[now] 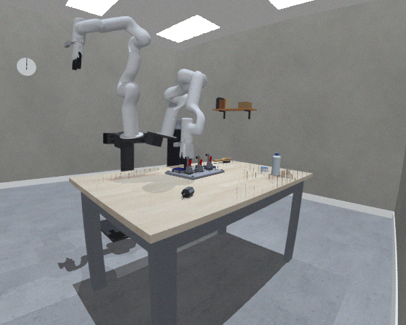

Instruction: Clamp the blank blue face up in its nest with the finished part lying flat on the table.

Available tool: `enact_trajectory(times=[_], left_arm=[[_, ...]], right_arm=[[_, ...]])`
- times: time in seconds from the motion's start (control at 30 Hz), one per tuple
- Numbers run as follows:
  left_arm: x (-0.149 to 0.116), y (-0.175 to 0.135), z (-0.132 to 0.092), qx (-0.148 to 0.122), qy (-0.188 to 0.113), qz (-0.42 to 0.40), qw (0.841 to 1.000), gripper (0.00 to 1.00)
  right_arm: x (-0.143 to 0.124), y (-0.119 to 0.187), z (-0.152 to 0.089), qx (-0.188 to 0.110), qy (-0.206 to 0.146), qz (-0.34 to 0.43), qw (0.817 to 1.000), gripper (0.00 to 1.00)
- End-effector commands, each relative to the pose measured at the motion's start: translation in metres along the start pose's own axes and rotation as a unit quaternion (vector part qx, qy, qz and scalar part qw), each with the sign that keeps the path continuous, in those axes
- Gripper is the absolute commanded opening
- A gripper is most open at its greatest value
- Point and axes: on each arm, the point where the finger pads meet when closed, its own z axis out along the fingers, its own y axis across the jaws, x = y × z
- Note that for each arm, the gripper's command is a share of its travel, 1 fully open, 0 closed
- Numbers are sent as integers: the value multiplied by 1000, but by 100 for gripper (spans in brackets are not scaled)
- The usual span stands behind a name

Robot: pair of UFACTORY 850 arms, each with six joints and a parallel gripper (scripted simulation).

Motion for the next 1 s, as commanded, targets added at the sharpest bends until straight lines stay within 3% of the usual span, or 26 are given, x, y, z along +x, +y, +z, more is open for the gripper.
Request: enact_trajectory(times=[0.0, 0.97], left_arm=[[-1, -1, 0, 1, -1, 0, 1000, 0], [-1, -1, 4, 1, -1, 0, 1000, 0]], right_arm=[[0, 0, -1, 0, 1, 0, 1000, 100], [0, 0, -1, 0, 1, 0, 1000, 100]])
